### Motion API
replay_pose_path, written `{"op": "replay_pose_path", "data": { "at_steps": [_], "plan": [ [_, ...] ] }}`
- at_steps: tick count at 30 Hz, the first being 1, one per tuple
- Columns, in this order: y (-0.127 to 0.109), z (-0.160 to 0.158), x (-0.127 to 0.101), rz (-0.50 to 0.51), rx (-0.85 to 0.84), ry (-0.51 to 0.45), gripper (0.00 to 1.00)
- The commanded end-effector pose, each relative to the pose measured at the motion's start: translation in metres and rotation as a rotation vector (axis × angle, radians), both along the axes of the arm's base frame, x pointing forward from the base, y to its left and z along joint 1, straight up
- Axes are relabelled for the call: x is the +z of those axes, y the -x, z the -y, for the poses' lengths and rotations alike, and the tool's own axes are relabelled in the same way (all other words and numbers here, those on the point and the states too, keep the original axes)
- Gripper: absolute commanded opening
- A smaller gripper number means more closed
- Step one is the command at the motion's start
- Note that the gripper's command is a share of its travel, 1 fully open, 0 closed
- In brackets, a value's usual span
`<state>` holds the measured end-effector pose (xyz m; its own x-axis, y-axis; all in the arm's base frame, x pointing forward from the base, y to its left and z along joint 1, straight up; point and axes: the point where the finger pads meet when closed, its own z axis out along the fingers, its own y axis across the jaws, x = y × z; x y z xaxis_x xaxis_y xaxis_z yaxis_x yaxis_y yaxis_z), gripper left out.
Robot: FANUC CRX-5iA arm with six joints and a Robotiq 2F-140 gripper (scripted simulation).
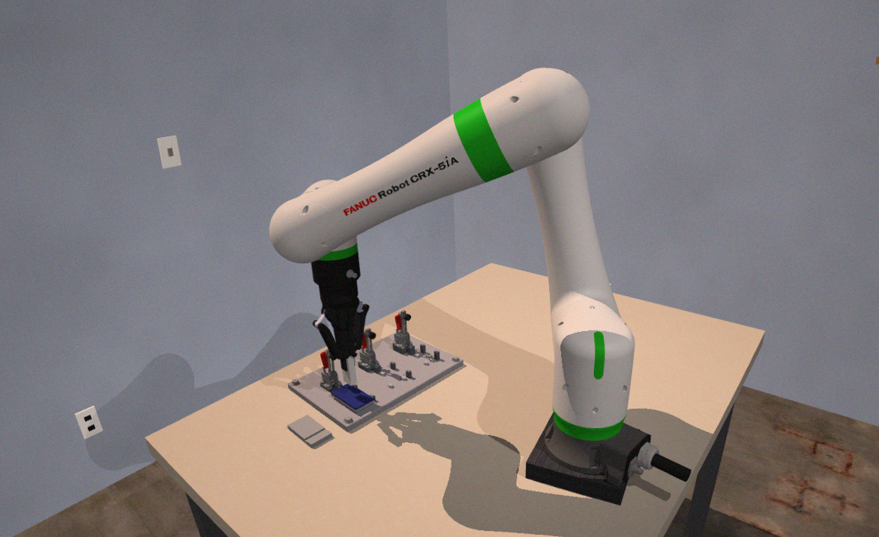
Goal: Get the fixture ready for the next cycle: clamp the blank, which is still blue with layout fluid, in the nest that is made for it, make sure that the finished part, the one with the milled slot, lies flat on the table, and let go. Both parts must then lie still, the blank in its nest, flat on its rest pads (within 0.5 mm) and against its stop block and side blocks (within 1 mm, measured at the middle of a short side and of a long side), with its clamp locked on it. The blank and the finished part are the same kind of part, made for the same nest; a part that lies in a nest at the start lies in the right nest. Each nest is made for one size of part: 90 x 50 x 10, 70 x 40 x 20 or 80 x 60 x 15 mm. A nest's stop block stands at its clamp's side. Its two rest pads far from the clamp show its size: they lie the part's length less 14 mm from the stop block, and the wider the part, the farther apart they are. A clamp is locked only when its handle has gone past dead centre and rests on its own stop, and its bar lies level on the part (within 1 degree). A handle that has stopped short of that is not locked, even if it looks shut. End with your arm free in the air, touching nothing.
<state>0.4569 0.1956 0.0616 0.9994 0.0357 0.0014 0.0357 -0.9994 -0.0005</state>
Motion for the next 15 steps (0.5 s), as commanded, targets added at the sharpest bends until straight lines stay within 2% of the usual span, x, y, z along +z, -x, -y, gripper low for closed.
{"op": "replay_pose_path", "data": {
  "at_steps": [1, 7, 15],
  "plan": [
    [0.000, 0.000, -0.002, 0.000, 0.000, 0.000, 0.00],
    [0.002, 0.000, -0.002, 0.000, 0.000, 0.000, 0.00],
    [0.021, 0.001, -0.002, 0.000, 0.000, 0.000, 0.00]
  ]
}}
